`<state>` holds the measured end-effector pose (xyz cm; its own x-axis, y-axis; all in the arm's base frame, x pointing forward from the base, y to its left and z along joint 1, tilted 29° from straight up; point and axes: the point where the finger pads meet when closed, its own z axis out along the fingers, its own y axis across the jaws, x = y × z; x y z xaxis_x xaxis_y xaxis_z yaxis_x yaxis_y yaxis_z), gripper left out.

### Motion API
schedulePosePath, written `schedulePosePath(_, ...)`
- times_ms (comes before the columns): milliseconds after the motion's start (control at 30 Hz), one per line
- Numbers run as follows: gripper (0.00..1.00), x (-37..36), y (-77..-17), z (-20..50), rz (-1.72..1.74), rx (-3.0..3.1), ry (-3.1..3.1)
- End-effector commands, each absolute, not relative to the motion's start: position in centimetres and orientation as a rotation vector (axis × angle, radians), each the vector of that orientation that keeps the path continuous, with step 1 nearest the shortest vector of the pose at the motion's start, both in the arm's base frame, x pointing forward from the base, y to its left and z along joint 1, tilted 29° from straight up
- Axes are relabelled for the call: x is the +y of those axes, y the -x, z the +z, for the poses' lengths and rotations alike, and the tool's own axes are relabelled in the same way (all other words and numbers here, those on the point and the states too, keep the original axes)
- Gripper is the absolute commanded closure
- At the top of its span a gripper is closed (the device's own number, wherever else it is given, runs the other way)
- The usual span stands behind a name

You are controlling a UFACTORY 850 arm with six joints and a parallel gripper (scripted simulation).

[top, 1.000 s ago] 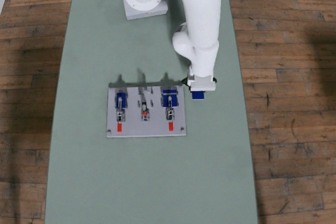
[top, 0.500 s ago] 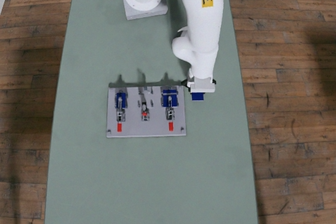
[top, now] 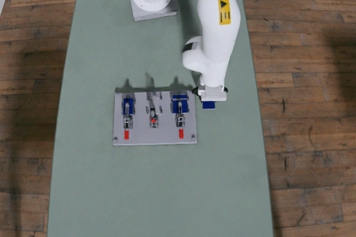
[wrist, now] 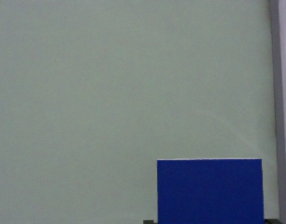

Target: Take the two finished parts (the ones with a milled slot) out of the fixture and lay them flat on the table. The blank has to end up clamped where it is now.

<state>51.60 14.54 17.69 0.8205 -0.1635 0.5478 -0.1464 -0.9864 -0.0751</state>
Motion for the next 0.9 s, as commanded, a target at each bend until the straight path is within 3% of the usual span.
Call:
schedulePosePath(0, 1.00, 14.6, -52.1, 17.1, -0.903, 0.252, 2.963)
schedulePosePath(867, 1.00, 14.6, -53.2, 14.9, -0.903, 0.251, 2.963)
